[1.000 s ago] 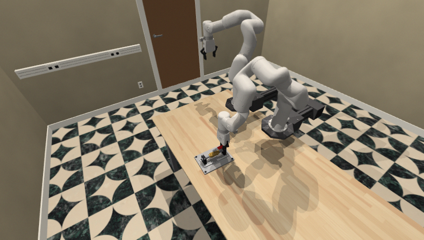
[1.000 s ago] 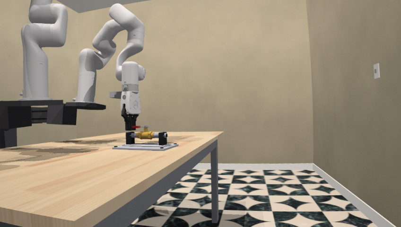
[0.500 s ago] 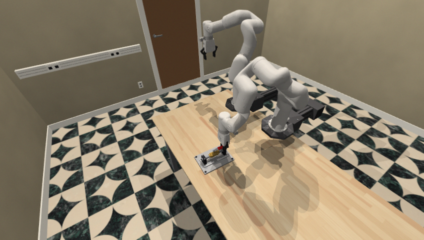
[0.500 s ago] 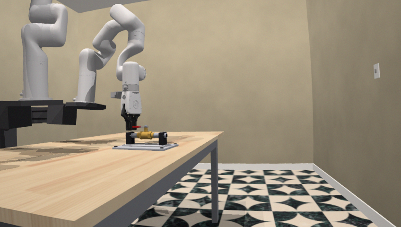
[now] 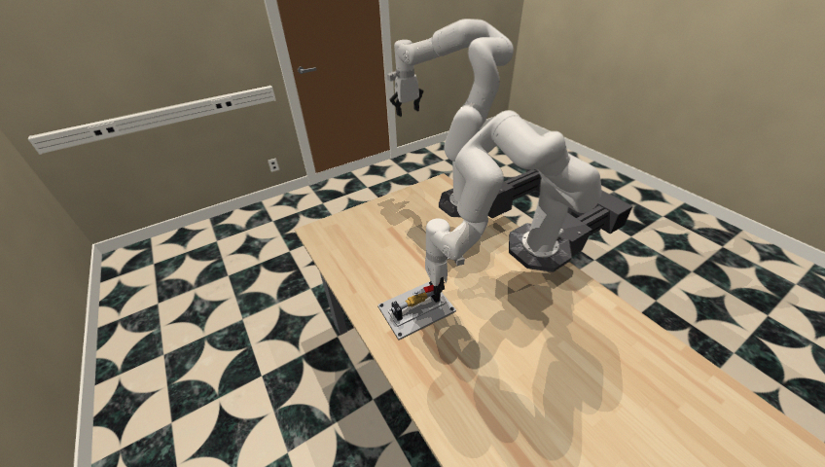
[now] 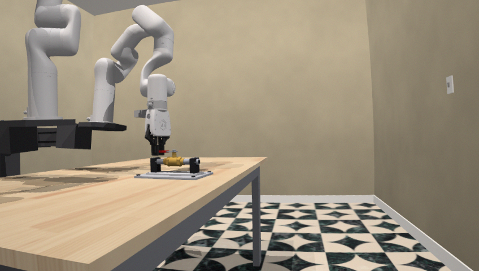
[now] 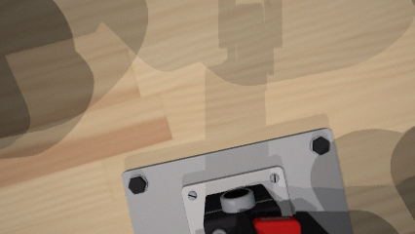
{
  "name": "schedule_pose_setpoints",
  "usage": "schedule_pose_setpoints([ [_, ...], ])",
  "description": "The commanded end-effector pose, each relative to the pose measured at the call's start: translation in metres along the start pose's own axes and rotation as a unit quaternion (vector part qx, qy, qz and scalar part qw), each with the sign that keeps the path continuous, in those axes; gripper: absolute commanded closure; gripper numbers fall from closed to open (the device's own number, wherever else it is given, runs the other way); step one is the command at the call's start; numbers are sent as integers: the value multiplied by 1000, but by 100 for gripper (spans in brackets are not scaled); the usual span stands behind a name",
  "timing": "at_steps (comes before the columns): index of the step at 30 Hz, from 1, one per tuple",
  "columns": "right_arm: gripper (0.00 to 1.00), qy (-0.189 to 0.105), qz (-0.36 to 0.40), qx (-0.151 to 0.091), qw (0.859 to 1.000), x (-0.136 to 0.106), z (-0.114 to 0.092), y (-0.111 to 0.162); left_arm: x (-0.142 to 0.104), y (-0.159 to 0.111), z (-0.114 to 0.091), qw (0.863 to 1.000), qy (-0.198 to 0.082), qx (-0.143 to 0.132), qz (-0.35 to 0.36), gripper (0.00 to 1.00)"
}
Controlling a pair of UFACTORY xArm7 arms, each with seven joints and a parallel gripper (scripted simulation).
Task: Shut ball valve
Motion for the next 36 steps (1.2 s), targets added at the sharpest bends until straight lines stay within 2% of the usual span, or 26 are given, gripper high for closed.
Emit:
schedule_pose_setpoints([
  [1, 0, 2, 0, 1, 1000, 1, -2, 0, -1, 3, -1, 1000, -1, -2, 6, 100],
  [36, 0, 2, 0, 1, 1000, 1, -2, 0, -2, 19, -1, 994, 0, -2, 110, 100],
])
Point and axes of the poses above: on each arm, the point where the finger pads meet when closed, its own z axis out along the fingers, its own y axis across the jaws, x = y × z, the point moved 10 cm from there along -z, back along the fingers, and after that the axes turned 4 degrees about z, right-handed, at the moved point
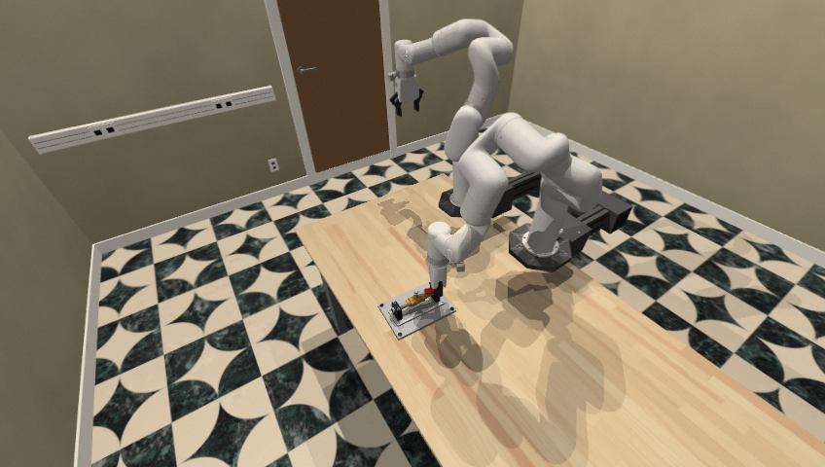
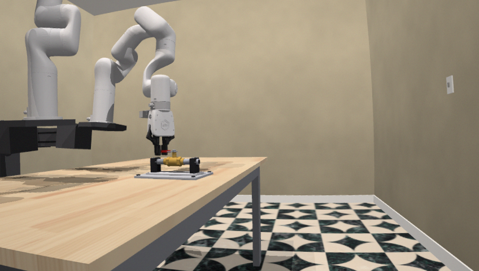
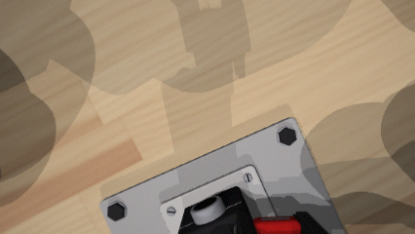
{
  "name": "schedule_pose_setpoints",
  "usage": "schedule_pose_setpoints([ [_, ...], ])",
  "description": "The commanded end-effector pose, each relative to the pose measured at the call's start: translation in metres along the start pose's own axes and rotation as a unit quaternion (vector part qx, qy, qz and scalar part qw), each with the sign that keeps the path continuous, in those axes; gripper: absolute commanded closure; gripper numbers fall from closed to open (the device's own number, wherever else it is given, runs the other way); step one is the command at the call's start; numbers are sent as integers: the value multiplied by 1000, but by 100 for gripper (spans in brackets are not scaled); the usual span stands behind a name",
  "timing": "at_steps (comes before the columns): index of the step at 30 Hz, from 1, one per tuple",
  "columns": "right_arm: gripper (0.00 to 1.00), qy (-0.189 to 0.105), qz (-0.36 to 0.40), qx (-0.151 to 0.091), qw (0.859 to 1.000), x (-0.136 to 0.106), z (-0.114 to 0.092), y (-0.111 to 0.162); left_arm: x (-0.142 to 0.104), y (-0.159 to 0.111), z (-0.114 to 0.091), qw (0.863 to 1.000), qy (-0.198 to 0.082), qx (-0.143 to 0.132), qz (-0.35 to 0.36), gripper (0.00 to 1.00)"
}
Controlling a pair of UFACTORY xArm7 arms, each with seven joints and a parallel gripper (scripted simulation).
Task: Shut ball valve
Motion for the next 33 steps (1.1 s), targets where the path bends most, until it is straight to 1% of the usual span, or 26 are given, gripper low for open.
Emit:
schedule_pose_setpoints([
  [1, 0, 2, 0, 1, 1000, 1, -2, 0, -1, 3, -1, 1000, -1, -2, 8, 100],
  [7, 0, 2, 0, 1, 1000, 1, -2, 0, -1, 7, -1, 999, -1, -2, 32, 100],
  [13, 0, 2, 0, 1, 1000, 1, -2, 0, -1, 8, -1, 999, -1, -2, 37, 100],
  [25, 0, 2, 0, 1, 1000, 1, -2, 0, -1, 15, -1, 996, -1, -2, 84, 100],
  [33, 0, 2, 0, 1, 1000, 1, -2, 0, -2, 17, -1, 995, -1, -2, 100, 100],
])
Point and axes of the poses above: on each arm, the point where the finger pads meet when closed, its own z axis out along the fingers, its own y axis across the jaws, x = y × z, the point moved 10 cm from there along -z, back along the fingers, and after that the axes turned 4 degrees about z, right-handed, at the moved point
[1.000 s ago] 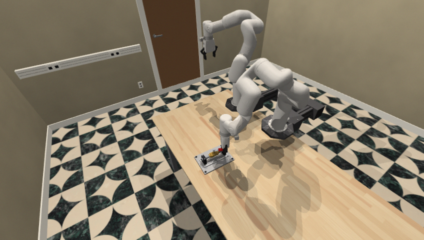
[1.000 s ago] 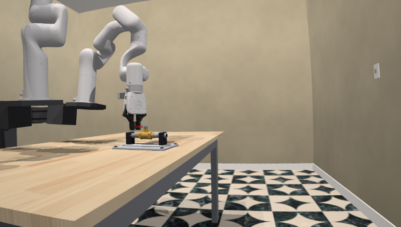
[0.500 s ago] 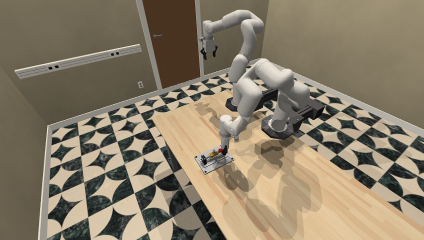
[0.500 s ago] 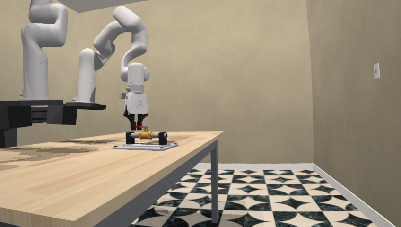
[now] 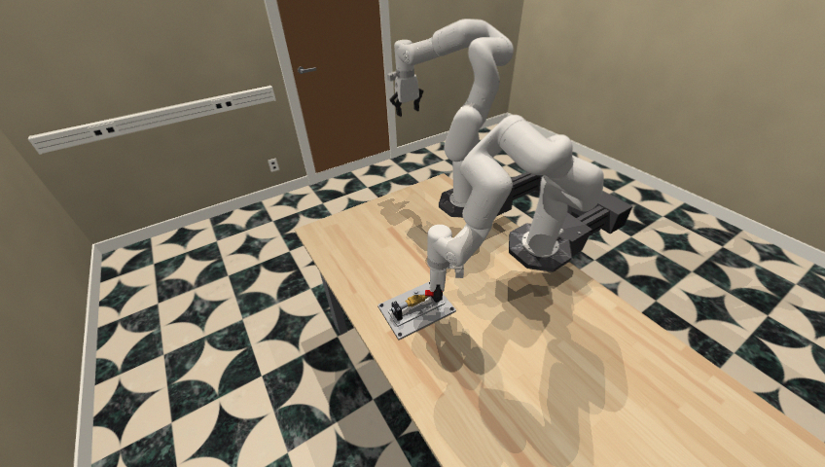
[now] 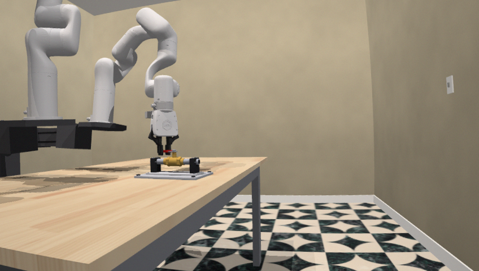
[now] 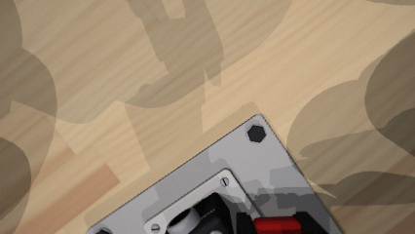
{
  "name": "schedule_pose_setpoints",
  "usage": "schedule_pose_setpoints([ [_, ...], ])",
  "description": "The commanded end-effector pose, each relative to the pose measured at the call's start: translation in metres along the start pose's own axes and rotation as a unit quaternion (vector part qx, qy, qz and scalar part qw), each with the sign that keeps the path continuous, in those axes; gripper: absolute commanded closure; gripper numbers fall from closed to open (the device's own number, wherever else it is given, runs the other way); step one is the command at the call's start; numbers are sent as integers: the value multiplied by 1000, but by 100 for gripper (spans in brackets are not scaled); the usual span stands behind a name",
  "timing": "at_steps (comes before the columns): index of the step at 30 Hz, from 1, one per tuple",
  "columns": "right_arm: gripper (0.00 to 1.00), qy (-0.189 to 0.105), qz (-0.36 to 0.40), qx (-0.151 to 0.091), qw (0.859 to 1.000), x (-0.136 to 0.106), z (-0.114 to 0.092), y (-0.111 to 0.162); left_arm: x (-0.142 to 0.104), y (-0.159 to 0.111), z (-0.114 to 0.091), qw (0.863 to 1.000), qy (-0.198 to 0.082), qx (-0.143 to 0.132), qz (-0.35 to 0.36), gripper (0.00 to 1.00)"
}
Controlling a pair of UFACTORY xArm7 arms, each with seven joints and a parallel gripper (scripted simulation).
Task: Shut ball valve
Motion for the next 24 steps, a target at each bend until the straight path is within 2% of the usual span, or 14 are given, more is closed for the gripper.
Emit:
schedule_pose_setpoints([
  [1, 0, 2, 0, 1, 1000, 1, -2, 0, -1, 4, -1, 1000, -1, -2, 15, 100],
  [24, 0, 2, 0, 1, 1000, 1, -2, 0, -1, 14, -1, 997, -1, -2, 77, 100],
])
Point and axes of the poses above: on each arm, the point where the finger pads meet when closed, its own z axis out along the fingers, its own y axis across the jaws, x = y × z, the point moved 10 cm from there along -z, back along the fingers, and after that the axes turned 4 degrees about z, right-handed, at the moved point
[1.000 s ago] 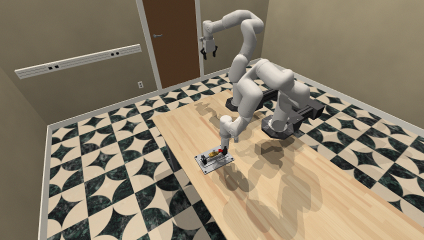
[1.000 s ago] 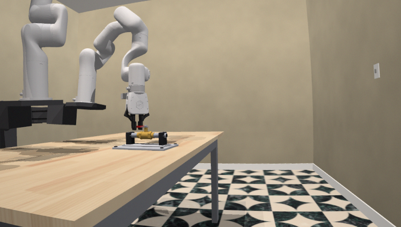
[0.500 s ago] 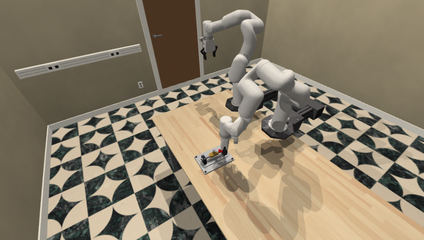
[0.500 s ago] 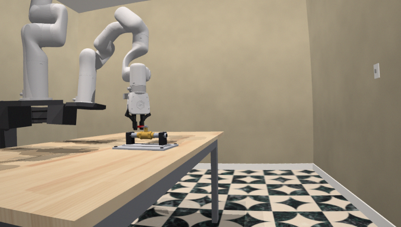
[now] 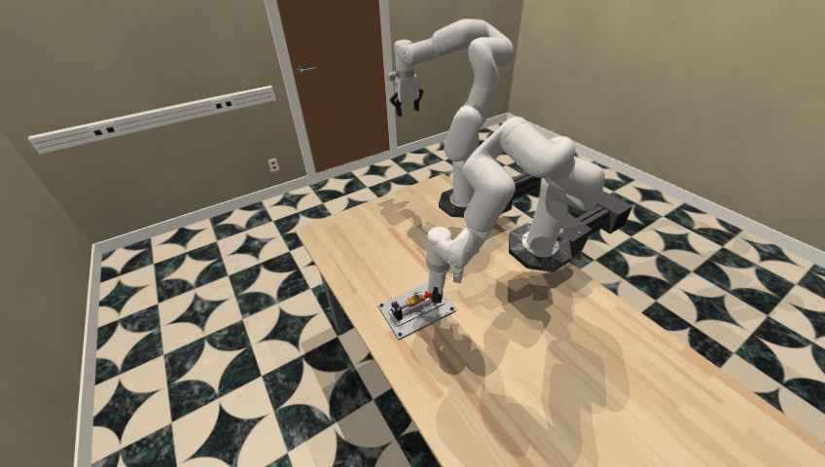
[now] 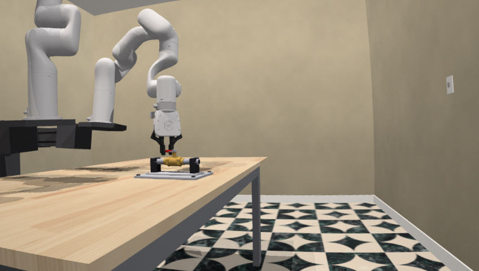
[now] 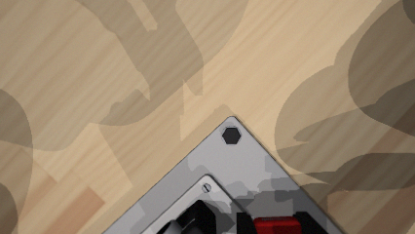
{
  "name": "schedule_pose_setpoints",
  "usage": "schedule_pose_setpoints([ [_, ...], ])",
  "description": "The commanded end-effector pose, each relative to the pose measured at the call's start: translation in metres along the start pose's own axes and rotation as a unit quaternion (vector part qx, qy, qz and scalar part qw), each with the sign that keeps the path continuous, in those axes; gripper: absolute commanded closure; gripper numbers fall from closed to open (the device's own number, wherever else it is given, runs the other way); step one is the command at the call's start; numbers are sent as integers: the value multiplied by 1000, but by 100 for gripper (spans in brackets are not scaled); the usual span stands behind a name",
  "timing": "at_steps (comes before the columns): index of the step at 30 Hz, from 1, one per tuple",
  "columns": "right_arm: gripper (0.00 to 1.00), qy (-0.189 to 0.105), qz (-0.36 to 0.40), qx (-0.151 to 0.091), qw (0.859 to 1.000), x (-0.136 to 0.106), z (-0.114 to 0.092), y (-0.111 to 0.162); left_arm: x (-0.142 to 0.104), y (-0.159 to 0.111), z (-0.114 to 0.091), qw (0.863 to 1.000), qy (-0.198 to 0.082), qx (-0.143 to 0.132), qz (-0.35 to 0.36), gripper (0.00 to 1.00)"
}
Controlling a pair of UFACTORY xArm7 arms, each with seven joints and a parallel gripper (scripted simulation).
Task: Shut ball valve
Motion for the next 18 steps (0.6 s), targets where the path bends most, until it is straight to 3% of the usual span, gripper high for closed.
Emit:
schedule_pose_setpoints([
  [1, 0, 2, 0, 1, 1000, 1, -2, 0, -1, 3, -1, 1000, -1, -2, 8, 100],
  [18, 0, 2, 0, 1, 1000, 1, -2, 0, -1, 11, -1, 998, -1, -2, 56, 100],
])
Point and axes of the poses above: on each arm, the point where the finger pads meet when closed, its own z axis out along the fingers, its own y axis across the jaws, x = y × z, the point moved 10 cm from there along -z, back along the fingers, and after that the axes turned 4 degrees about z, right-handed, at the moved point
